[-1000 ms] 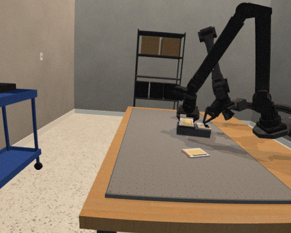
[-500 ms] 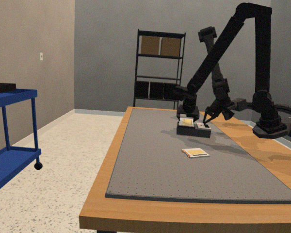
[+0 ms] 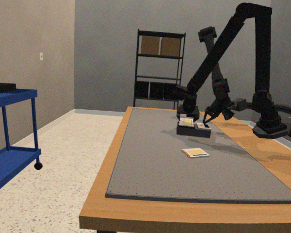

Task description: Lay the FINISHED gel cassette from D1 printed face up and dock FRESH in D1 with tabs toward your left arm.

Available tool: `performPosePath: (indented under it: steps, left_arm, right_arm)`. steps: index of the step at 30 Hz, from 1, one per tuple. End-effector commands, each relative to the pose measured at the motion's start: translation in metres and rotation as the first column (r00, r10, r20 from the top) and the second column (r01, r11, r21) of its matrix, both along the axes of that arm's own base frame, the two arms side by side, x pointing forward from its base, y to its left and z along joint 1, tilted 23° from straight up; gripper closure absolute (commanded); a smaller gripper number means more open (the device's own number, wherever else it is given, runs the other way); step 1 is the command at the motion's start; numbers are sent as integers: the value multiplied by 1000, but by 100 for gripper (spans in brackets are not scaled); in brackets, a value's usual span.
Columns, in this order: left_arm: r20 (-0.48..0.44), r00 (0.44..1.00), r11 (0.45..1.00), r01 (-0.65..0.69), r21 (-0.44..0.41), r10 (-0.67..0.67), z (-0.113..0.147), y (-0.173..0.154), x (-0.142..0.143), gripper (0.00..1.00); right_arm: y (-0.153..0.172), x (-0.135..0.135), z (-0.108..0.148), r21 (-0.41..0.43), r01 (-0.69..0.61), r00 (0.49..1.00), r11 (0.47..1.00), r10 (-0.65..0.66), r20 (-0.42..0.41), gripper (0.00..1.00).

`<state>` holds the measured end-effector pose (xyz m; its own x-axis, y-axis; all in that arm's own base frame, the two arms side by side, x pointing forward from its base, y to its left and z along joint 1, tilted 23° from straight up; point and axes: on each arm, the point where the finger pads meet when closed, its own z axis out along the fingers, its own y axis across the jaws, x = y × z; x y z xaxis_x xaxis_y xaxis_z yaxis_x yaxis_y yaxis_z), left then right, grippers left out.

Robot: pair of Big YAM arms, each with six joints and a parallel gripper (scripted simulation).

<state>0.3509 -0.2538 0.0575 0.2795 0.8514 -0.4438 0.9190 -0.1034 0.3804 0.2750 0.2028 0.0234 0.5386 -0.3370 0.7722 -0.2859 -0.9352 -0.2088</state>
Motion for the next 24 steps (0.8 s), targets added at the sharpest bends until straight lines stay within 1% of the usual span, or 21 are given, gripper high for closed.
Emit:
performPosePath:
  steps: [1, 21, 24]
  left_arm:
    - [20, 1000, 1000, 21, -20, -21, 14, -13, -1, 100]
    - [15, 1000, 1000, 16, -13, -16, 16, -16, -1, 100]
    - [7, 1000, 1000, 3, -2, -3, 19, -16, -2, 100]
  right_arm:
    - [-32, -19, -52, -97, -4, 994, 995, -7, -113, 100]
    - [-32, -19, -52, -97, -4, 994, 995, -7, -113, 100]
    - [-32, -19, -52, -97, -4, 994, 995, -7, -113, 100]
